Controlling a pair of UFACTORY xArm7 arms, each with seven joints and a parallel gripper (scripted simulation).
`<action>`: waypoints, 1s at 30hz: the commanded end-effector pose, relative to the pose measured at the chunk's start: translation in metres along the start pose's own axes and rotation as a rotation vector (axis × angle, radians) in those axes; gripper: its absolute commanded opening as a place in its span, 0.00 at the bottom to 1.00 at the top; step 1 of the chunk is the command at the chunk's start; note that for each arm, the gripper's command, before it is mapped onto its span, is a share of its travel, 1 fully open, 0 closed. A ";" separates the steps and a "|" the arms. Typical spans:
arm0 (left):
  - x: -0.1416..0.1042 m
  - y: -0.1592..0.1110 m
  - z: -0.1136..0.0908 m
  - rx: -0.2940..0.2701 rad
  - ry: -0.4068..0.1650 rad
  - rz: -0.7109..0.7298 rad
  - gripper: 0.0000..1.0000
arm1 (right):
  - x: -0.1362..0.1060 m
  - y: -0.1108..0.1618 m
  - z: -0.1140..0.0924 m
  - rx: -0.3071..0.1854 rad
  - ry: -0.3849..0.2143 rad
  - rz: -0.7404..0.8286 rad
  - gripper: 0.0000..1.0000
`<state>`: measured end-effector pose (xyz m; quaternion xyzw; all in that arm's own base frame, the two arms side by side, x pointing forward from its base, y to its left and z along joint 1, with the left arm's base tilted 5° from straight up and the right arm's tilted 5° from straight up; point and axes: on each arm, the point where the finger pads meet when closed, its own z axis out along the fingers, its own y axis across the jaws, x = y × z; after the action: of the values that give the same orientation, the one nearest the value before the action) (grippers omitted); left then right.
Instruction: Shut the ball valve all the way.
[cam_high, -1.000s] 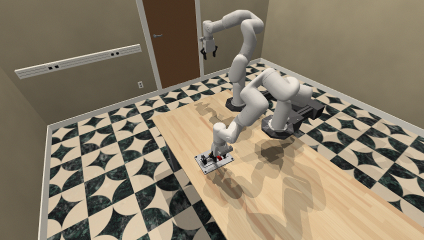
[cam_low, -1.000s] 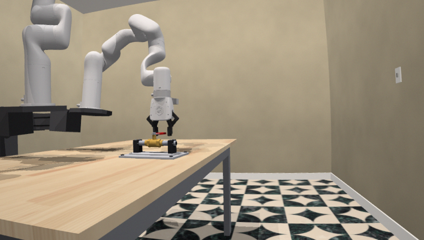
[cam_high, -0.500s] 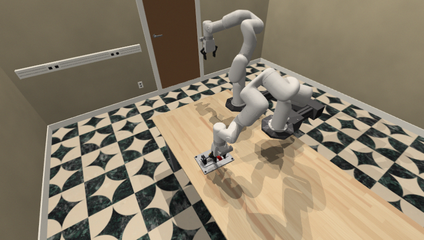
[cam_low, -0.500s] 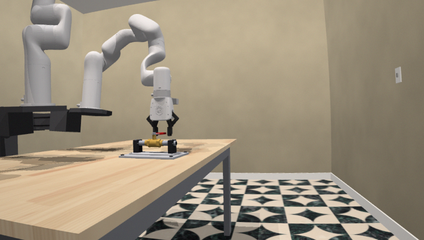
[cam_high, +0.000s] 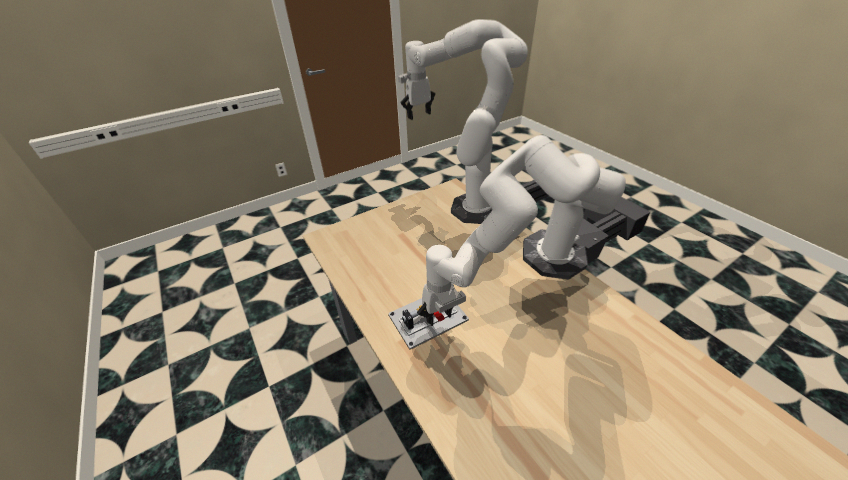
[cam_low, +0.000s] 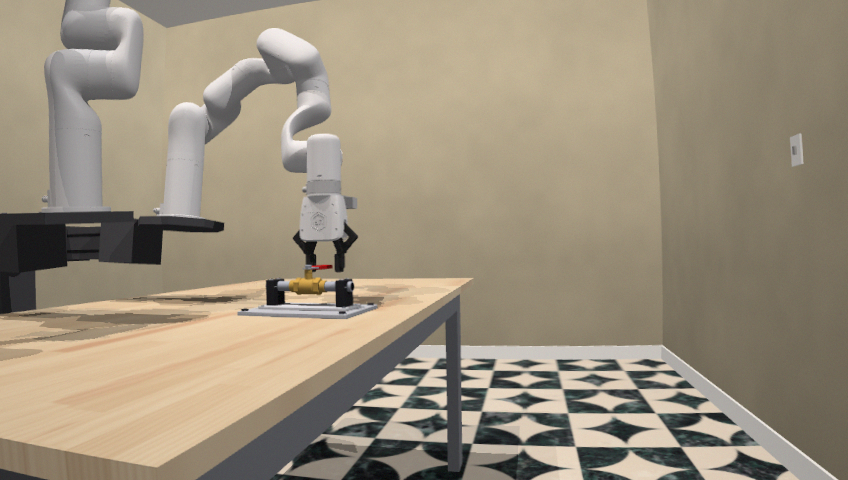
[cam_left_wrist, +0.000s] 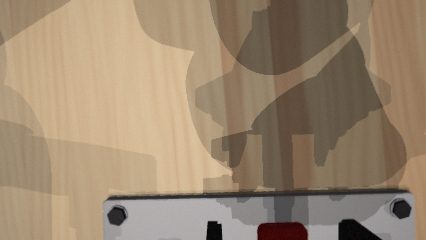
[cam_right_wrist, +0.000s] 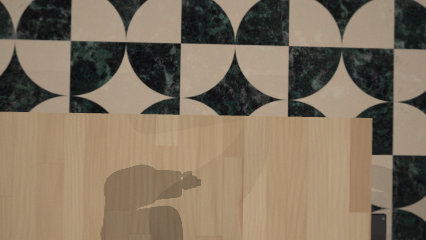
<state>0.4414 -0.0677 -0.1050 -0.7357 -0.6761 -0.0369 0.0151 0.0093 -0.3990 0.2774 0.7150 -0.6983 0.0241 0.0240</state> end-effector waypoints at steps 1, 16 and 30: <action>-0.001 0.002 -0.001 -0.004 -0.001 0.001 0.69 | 0.001 0.000 -0.002 0.001 0.005 0.000 1.00; -0.001 0.002 -0.015 -0.004 -0.001 0.001 0.69 | 0.001 0.000 -0.002 0.001 0.005 0.000 1.00; -0.001 0.002 -0.057 -0.004 -0.001 0.001 0.69 | 0.001 0.000 -0.002 0.001 0.005 0.000 1.00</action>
<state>0.4399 -0.0715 -0.0543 -0.7357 -0.6761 -0.0378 0.0149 0.0093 -0.3990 0.2774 0.7150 -0.6983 0.0241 0.0240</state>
